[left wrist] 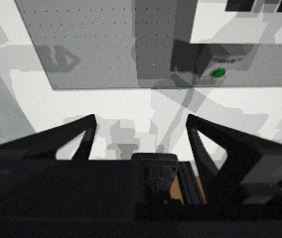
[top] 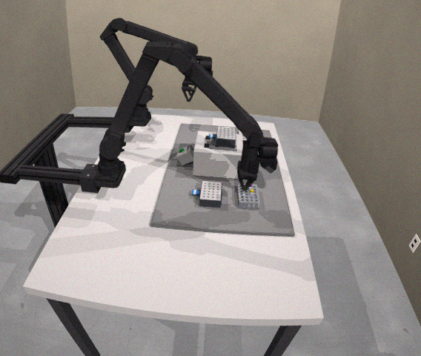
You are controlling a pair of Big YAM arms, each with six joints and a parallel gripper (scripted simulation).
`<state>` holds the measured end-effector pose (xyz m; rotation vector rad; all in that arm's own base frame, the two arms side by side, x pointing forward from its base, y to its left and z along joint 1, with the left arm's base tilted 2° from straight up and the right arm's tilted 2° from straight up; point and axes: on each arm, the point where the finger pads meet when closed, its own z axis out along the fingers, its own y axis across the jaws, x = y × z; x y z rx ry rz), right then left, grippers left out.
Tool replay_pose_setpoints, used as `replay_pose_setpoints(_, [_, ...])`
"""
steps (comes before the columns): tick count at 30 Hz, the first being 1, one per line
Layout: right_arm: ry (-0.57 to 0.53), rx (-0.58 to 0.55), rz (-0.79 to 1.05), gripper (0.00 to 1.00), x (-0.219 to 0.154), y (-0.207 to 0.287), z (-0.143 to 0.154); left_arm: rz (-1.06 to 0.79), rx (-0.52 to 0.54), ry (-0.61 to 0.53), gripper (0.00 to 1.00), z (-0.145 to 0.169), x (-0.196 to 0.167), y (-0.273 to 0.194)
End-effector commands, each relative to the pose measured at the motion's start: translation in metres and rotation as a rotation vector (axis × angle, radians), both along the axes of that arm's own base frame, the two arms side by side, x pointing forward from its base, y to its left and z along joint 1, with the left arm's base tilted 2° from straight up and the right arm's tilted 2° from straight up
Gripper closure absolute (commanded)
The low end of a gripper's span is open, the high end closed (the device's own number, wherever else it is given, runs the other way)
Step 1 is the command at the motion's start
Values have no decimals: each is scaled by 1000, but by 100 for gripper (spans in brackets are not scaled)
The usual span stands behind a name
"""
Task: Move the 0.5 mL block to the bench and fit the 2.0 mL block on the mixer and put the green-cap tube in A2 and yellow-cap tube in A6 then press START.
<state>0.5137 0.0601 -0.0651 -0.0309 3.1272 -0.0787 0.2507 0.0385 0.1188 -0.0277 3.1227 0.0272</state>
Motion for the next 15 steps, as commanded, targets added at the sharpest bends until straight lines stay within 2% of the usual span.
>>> replay_pose_setpoints(1, [-20,4,-22,91,7,-3,11,10,9,-62,0,24,25,4])
replay_pose_setpoints(15, [5,0,-16,91,2,0,-15,10,1,-7,0,2,5,1])
